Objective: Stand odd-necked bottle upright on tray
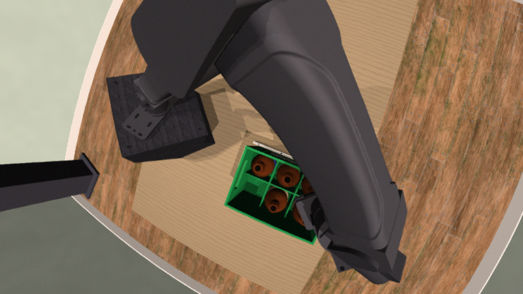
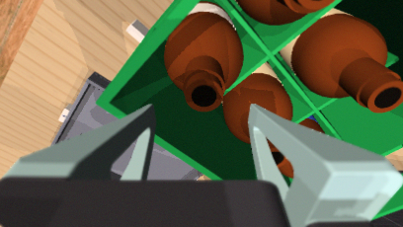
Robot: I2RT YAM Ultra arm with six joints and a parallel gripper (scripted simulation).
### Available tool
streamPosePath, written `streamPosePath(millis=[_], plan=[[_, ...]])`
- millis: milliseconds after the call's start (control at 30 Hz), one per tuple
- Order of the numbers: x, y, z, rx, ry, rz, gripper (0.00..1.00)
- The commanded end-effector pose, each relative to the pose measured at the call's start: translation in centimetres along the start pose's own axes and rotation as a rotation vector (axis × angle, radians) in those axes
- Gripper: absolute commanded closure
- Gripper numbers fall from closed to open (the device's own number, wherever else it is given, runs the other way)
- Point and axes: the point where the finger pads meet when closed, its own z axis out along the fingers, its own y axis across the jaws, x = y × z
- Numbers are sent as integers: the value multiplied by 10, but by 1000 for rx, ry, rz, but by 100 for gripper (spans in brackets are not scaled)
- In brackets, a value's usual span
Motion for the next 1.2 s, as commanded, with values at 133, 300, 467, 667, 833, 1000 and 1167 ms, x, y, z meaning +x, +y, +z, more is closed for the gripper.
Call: streamPosePath(millis=[133,300,467,667,833,1000,1167], plan=[[-3,-5,-2,7,-13,13,39],[-3,-5,-2,7,-13,13,39],[-4,-8,-1,9,-11,17,39],[-5,-11,0,10,-8,18,39],[-6,-7,-4,5,-18,10,39],[-6,-7,-4,5,-18,10,39],[-6,-7,-4,5,-18,10,39]])
